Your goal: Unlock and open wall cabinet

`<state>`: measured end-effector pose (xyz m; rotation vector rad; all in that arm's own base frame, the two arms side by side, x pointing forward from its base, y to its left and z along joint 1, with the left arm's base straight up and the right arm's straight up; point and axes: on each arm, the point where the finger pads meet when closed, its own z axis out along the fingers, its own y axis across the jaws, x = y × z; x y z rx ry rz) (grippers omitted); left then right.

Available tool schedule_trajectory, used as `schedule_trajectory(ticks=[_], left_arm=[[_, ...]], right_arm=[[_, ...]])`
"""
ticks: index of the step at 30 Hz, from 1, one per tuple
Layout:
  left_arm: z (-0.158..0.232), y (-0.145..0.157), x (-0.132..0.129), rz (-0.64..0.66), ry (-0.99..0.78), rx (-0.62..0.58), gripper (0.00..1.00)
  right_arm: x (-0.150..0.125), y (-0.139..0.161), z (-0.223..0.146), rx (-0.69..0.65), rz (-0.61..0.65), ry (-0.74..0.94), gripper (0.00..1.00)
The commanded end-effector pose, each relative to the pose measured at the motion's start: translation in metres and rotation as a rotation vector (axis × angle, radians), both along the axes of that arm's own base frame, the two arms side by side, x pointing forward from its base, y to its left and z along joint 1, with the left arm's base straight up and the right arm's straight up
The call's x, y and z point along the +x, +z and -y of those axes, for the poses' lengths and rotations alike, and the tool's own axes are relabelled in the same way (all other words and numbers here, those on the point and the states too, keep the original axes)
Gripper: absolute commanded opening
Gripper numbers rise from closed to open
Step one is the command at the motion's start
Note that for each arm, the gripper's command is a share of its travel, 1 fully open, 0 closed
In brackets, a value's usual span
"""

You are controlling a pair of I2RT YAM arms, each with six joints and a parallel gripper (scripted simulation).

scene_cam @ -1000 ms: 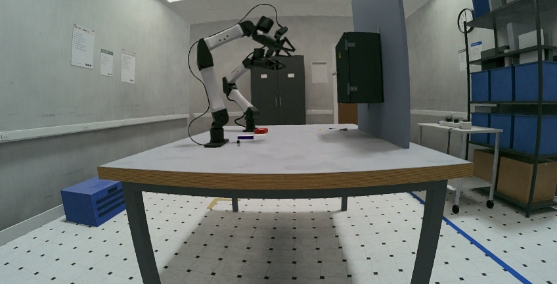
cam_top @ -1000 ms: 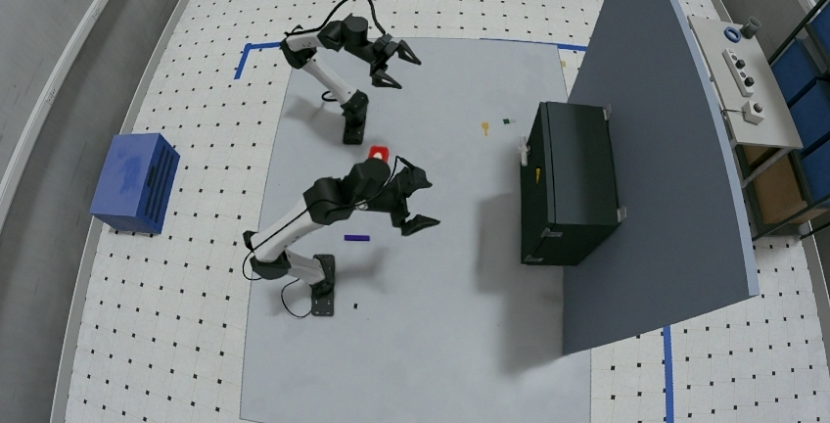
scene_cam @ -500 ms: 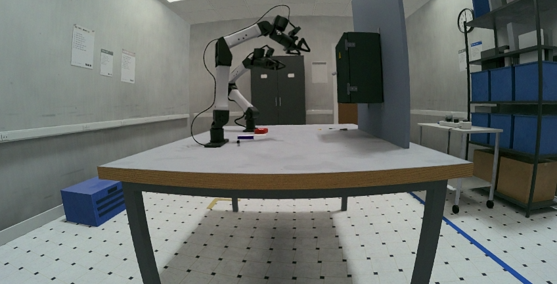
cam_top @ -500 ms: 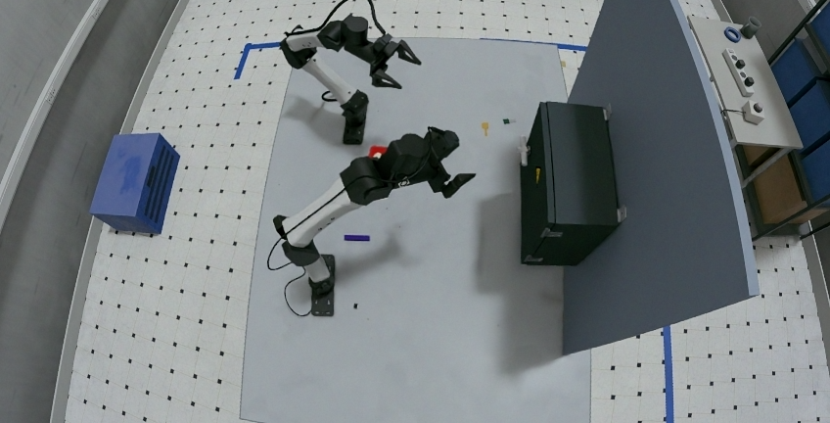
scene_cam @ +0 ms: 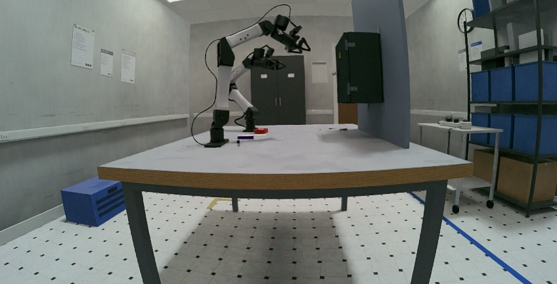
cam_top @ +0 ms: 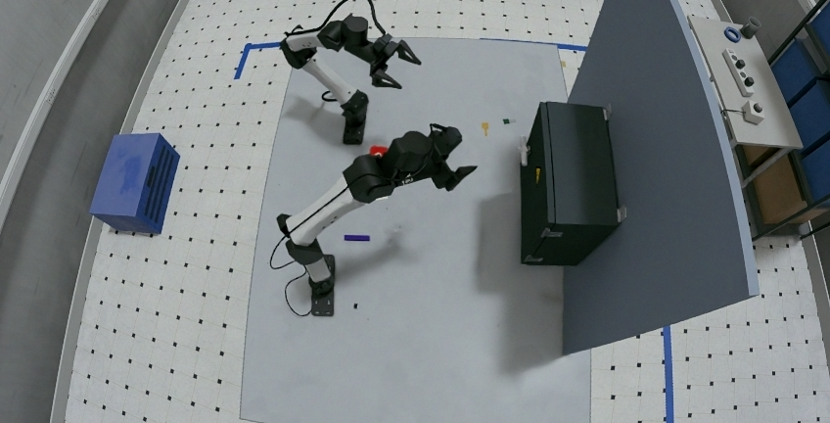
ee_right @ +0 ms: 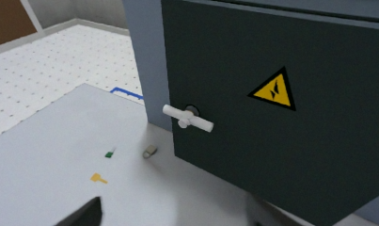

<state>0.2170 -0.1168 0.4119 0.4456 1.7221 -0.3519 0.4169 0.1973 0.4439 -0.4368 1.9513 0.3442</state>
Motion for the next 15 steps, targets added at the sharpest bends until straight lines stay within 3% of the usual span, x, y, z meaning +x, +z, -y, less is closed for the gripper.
schedule_trajectory(ticks=[1,5,9,15], left_arm=[[0.001,-0.001,0.001,-0.004,0.002,-0.009,1.0],[0.001,-0.001,0.001,-0.004,0.002,-0.009,1.0],[0.001,-0.001,0.001,-0.004,0.002,-0.009,1.0],[0.001,-0.001,0.001,-0.004,0.002,-0.009,1.0]], right_arm=[[0.008,0.004,-0.006,0.047,0.017,-0.007,0.66],[0.014,0.012,-0.007,0.113,0.045,-0.043,0.64],[0.022,0.031,-0.007,0.33,0.104,-0.127,0.64],[0.038,0.005,-0.015,0.543,0.075,-0.231,0.64]])
